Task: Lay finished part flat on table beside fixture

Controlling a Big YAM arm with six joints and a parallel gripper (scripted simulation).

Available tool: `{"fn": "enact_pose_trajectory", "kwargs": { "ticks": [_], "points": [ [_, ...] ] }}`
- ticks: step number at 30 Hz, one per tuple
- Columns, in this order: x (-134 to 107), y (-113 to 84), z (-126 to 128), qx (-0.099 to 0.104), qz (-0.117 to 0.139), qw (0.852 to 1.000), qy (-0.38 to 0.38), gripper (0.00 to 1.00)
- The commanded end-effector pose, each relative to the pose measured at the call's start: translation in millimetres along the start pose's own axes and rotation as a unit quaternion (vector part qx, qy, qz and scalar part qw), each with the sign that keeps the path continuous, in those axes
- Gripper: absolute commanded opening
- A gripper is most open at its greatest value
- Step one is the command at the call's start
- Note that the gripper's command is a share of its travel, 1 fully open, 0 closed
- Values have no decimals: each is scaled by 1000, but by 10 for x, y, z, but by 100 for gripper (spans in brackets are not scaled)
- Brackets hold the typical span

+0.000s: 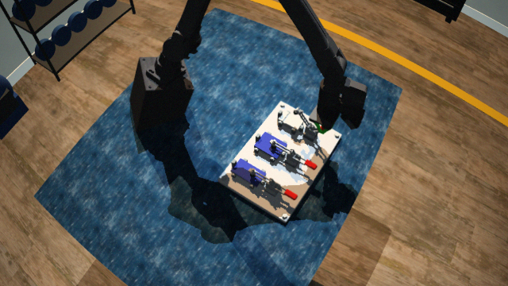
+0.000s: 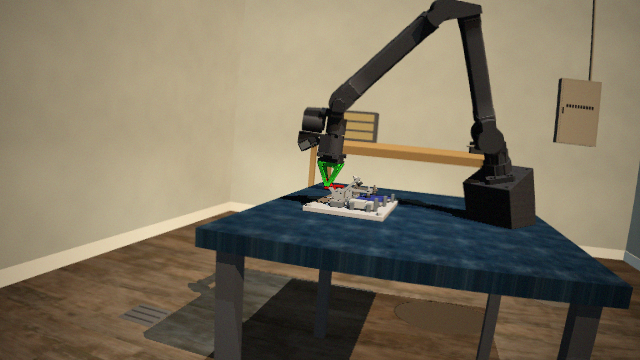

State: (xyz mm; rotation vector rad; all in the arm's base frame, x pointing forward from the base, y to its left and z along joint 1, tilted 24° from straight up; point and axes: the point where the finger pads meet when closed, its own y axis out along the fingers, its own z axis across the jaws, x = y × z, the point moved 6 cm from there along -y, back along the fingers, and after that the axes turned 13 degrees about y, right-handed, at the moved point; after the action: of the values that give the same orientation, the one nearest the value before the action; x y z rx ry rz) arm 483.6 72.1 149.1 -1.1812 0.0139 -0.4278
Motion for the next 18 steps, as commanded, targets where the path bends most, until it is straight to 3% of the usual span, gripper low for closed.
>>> {"fn": "enact_pose_trajectory", "kwargs": {
  "ticks": [1,18],
  "points": [
    [-407,-170,-5,-6,45,999,-4,0],
    [-423,-174,-9,-6,47,999,-4,0]
  ]
}}
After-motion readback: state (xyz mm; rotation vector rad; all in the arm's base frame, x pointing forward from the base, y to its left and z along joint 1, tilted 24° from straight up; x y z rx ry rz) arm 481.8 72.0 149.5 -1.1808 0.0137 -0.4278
